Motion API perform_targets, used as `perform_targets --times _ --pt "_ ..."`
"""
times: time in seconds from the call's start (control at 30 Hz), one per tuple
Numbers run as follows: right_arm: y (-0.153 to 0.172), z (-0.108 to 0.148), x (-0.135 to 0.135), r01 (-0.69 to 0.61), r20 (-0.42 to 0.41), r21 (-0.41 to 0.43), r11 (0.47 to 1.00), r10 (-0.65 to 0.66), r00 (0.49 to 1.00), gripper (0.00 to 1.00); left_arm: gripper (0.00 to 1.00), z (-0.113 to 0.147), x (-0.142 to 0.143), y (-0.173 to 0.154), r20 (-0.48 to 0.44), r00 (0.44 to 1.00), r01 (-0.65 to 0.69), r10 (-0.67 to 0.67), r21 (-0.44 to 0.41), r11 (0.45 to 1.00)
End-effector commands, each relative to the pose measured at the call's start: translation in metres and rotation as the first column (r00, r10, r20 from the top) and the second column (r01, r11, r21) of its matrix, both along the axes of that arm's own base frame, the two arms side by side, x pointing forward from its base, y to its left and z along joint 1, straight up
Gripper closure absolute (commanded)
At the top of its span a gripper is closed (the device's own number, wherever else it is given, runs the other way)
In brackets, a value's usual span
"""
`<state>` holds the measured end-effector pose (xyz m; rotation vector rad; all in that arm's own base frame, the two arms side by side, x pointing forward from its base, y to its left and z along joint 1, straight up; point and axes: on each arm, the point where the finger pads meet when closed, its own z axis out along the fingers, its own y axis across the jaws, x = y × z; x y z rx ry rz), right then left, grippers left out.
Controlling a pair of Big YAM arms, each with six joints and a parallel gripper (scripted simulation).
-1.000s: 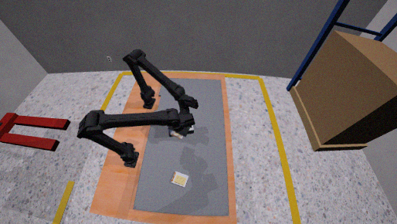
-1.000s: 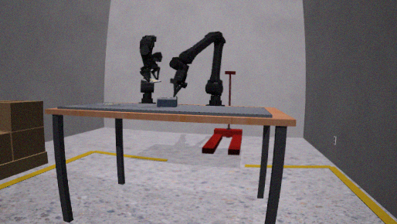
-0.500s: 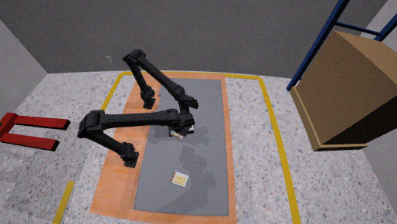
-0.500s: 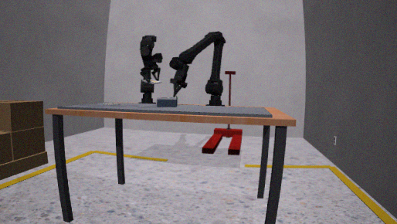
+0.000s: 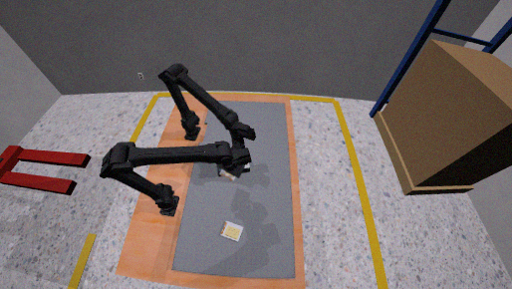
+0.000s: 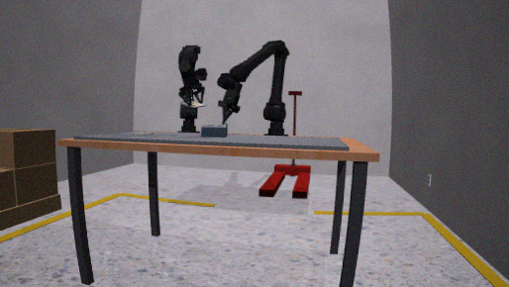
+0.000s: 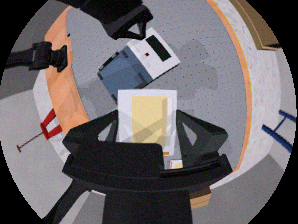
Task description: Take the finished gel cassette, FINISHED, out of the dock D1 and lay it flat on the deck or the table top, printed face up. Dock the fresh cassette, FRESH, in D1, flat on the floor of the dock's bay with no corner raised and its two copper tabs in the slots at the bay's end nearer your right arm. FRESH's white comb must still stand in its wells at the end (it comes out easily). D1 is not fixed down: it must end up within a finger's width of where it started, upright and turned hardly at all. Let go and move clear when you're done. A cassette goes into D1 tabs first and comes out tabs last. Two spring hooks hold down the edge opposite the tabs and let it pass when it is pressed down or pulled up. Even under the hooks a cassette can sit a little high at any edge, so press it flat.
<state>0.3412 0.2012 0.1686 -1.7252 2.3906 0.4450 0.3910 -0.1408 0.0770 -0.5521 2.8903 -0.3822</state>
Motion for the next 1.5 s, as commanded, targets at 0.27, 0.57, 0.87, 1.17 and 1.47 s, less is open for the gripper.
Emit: perform_targets --times 0.27,0.57,0.87,1.17,1.47 --pt "-0.01 0.011 0.007 0.0 0.011 0.005 1.0 0.0 1.0 1.0 1.0 -0.06 -0.031 0.015 -0.14 0.99 0.004 0.004 0.056 0.998" --pt "-0.008 0.018 0.009 -0.014 0.034 0.015 1.0 0.013 0.999 1.0 1.0 -0.06 -0.031 0.015 -0.14 0.99 0.004 0.004 0.056 0.998" --pt "-0.008 0.02 0.009 -0.014 0.034 0.015 1.0 0.013 0.999 1.0 1.0 -0.06 -0.031 0.015 -0.14 0.99 0.004 0.004 0.056 0.998" --pt "0.014 0.014 -0.002 -0.172 0.061 0.06 0.983 0.168 0.984 1.0 1.0 -0.06 -0.031 0.015 -0.14 0.99 0.004 0.004 0.056 0.998" --pt "0.043 0.006 -0.019 -0.382 0.122 0.119 0.916 0.369 0.921 1.0 1.0 -0.06 -0.031 0.015 -0.14 0.99 0.004 0.004 0.056 0.998"
